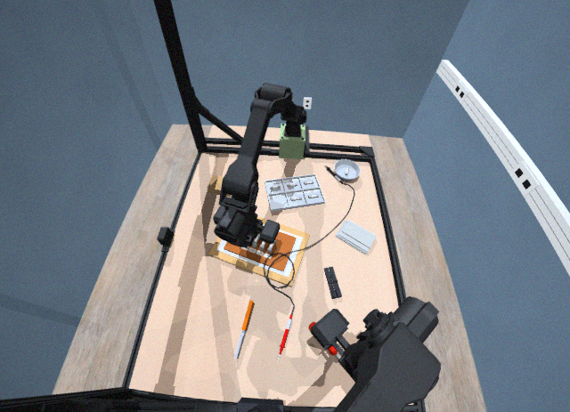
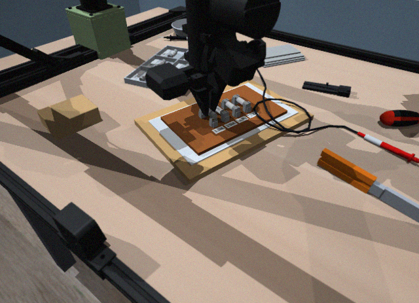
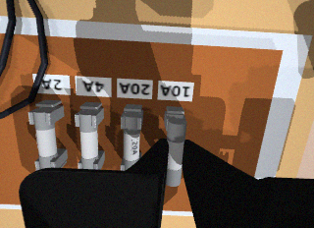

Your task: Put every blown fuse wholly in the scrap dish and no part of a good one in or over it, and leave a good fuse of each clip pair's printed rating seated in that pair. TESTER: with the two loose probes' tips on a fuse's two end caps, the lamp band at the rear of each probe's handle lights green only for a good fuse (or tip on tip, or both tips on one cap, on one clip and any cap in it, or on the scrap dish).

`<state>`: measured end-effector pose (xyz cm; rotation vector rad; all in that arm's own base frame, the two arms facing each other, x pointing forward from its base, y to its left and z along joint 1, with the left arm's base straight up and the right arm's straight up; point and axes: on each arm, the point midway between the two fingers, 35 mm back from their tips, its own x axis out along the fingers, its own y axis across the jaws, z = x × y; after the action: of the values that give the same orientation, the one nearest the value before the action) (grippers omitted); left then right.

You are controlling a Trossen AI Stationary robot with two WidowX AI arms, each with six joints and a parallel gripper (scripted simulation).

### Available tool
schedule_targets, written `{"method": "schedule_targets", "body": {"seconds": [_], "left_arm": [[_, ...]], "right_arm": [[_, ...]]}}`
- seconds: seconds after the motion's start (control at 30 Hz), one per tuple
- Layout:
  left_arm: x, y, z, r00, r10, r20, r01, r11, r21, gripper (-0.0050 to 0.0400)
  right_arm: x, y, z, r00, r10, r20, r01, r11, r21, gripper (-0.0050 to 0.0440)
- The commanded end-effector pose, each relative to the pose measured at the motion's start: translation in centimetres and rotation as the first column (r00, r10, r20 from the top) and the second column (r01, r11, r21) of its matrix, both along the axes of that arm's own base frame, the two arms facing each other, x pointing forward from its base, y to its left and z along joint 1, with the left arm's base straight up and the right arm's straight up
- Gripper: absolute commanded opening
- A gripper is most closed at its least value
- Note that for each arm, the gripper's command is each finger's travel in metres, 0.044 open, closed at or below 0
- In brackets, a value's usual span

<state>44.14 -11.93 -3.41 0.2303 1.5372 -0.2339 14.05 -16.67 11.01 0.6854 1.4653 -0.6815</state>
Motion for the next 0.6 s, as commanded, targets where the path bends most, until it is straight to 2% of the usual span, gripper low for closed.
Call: {"method": "schedule_targets", "body": {"seconds": [0.0, 0.57], "left_arm": [[-0.56, 0.21, -1.0, 1.0, 0.0, -0.019, 0.0, 1.0, 0.005, -0.005], [-0.66, 0.24, -1.15, 1.0, 0.0, -0.019, 0.0, 1.0, 0.005, -0.005]], "right_arm": [[0.23, -0.38, 0.63, 1.0, 0.001, 0.016, -0.001, 1.0, -0.019, 0.04], [0.23, -0.38, 0.63, 1.0, 0.001, 0.016, -0.001, 1.0, -0.019, 0.04]]}}
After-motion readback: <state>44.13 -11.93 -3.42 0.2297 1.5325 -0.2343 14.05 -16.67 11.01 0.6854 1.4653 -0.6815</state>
